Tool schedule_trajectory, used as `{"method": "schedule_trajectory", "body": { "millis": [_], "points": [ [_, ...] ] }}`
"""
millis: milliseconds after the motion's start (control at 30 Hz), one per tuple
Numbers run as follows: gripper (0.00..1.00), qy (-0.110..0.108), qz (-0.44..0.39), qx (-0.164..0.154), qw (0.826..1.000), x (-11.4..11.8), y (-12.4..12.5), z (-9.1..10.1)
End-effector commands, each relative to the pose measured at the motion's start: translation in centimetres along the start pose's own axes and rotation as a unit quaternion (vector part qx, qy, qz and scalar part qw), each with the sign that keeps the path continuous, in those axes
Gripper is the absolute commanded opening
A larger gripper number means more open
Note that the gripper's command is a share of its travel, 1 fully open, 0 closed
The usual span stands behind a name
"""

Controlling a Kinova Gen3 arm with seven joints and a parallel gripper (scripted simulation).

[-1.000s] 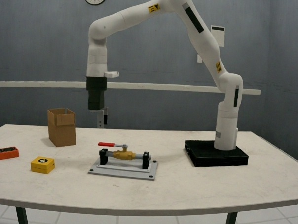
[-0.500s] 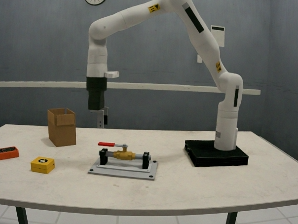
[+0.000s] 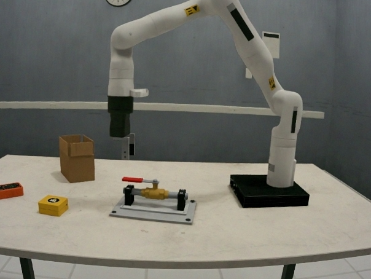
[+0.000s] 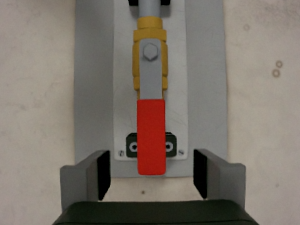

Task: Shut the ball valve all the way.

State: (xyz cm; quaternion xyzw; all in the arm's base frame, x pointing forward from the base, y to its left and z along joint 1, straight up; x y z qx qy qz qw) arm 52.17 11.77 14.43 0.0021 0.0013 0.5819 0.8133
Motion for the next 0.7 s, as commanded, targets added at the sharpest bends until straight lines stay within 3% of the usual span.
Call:
{"method": "schedule_trajectory", "body": {
  "millis": [0, 333, 367, 667],
  "points": [
    [1.00, -0.001, 0.000, -0.001, 1.000, 0.03, -0.04, 0.11],
    [1.00, -0.001, 0.000, -0.001, 1.000, 0.03, -0.04, 0.11],
    [0.00, -0.001, 0.000, -0.001, 1.000, 0.03, -0.04, 0.11],
    [0.00, -0.001, 0.000, -0.001, 1.000, 0.03, -0.04, 0.11]
  ]
}}
Point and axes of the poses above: the point where the finger pads meet when closed, its own z axis back along the fingers, its own x axis across the jaws, y = z × x, the point moved 1 cm from there along z, back along the fingers, and after that the axes turned 8 degrees about -z, right-handed, at the moved point
